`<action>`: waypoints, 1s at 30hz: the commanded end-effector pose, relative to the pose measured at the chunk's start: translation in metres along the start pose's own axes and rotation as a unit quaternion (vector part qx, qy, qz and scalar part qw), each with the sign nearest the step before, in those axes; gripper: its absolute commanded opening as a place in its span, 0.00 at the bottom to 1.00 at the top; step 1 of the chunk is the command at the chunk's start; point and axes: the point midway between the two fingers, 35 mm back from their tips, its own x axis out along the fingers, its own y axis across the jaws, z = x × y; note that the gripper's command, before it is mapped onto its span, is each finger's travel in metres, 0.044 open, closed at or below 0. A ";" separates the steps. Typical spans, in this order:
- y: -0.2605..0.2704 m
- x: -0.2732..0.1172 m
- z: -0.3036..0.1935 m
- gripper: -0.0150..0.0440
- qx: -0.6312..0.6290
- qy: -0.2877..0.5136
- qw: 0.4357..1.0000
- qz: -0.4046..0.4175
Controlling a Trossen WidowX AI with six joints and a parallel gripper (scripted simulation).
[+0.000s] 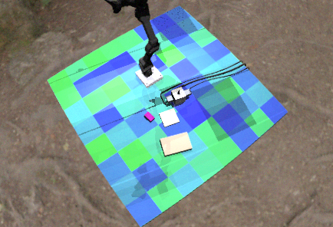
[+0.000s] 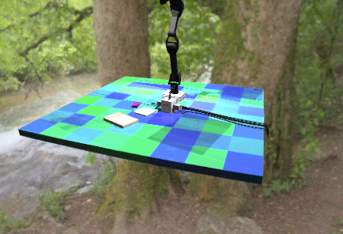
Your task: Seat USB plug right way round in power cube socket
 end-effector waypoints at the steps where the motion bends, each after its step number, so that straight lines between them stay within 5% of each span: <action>1: 0.001 0.000 0.001 0.98 0.001 -0.001 1.000 0.002; 13: 0.138 -0.059 0.080 1.00 0.116 -0.101 0.943 0.294; 20: 0.224 -0.178 0.120 1.00 0.215 -0.091 0.813 0.534; 25: 0.245 -0.244 0.121 1.00 0.237 -0.057 0.743 0.624; 30: 0.250 -0.358 0.122 1.00 0.276 0.022 0.599 0.751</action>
